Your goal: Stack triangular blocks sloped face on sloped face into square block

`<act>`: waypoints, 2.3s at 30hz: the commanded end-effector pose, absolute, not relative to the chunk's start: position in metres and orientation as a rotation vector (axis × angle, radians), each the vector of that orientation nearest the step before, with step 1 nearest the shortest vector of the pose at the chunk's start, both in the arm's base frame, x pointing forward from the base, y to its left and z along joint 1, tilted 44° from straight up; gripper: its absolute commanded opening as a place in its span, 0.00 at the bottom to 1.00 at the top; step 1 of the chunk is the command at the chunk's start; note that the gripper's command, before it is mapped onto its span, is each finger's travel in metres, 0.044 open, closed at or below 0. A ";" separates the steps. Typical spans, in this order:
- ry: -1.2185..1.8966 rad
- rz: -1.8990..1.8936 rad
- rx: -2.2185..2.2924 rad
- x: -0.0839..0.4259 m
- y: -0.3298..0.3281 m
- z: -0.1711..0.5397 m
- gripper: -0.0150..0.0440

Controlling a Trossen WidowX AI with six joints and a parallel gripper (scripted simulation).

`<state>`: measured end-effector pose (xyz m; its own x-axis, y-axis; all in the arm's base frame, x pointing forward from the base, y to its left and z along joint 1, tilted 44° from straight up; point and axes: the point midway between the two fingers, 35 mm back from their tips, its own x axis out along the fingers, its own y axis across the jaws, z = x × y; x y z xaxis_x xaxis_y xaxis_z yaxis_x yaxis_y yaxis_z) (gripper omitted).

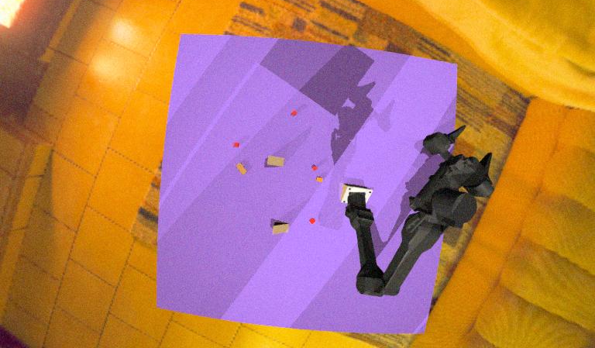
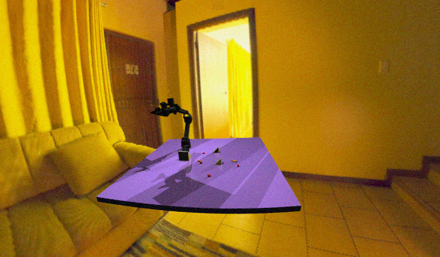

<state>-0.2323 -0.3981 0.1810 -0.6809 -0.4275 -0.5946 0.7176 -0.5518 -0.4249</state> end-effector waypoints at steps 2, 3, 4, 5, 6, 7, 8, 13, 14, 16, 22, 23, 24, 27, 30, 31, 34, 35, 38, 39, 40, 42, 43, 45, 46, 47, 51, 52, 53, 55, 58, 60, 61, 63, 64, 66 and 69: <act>0.712 -2.086 0.742 -0.168 -0.430 0.150 1.00; 0.682 -2.056 0.788 -0.153 -0.435 0.143 1.00; 0.655 -2.027 0.836 -0.138 -0.440 0.136 1.00; 0.628 -1.997 0.885 -0.123 -0.444 0.128 1.00; 0.604 -1.967 0.936 -0.107 -0.447 0.121 1.00; 0.582 -1.937 0.989 -0.090 -0.449 0.114 1.00; 0.563 -1.909 1.042 -0.074 -0.451 0.107 1.00; 0.501 -1.780 1.324 0.008 -0.447 0.074 1.00; 0.496 -1.757 1.383 0.024 -0.444 0.068 1.00; 0.477 -1.727 1.528 0.055 -0.435 0.056 1.00; 0.480 -1.695 1.979 0.145 -0.393 0.027 1.00; 0.489 -1.701 2.052 0.159 -0.384 0.023 1.00; 0.499 -1.712 2.124 0.172 -0.374 0.020 1.00; 0.546 -1.776 2.343 0.212 -0.341 0.010 1.00; 0.606 -1.895 2.538 0.247 -0.304 0.004 1.00; 0.627 -1.948 2.595 0.258 -0.291 0.002 1.00; 0.690 -2.158 2.732 0.286 -0.251 -0.001 1.00; 0.707 -2.239 2.762 0.295 -0.238 -0.001 1.00; 0.739 -2.468 2.801 0.313 -0.207 -0.002 1.00; 0.741 -2.491 2.802 0.314 -0.205 -0.002 1.00; 0.742 -2.494 2.802 0.314 -0.204 -0.002 1.00; 0.742 -2.494 2.802 0.314 -0.204 -0.002 1.00; 0.742 -2.494 2.802 0.314 -0.204 -0.002 1.00; 0.742 -2.494 2.802 0.314 -0.204 -0.002 1.00; 0.742 -2.494 2.802 0.314 -0.204 -0.002 1.00; 0.742 -2.494 2.802 0.314 -0.204 -0.002 1.00; 0.741 -2.494 2.802 0.315 -0.203 -0.004 1.00; 0.741 -2.494 2.802 0.316 -0.202 -0.005 1.00; 0.741 -2.494 2.802 0.316 -0.201 -0.006 1.00; 0.740 -2.494 2.802 0.317 -0.199 -0.008 1.00; 0.740 -2.494 2.802 0.319 -0.196 -0.012 1.00; 0.739 -2.494 2.802 0.320 -0.194 -0.014 1.00; 0.739 -2.494 2.802 0.321 -0.193 -0.015 1.00; 0.739 -2.494 2.803 0.322 -0.190 -0.018 1.00; 0.739 -2.494 2.803 0.322 -0.189 -0.019 1.00; 0.739 -2.493 2.803 0.323 -0.187 -0.021 1.00; 0.738 -2.493 2.803 0.324 -0.184 -0.025 1.00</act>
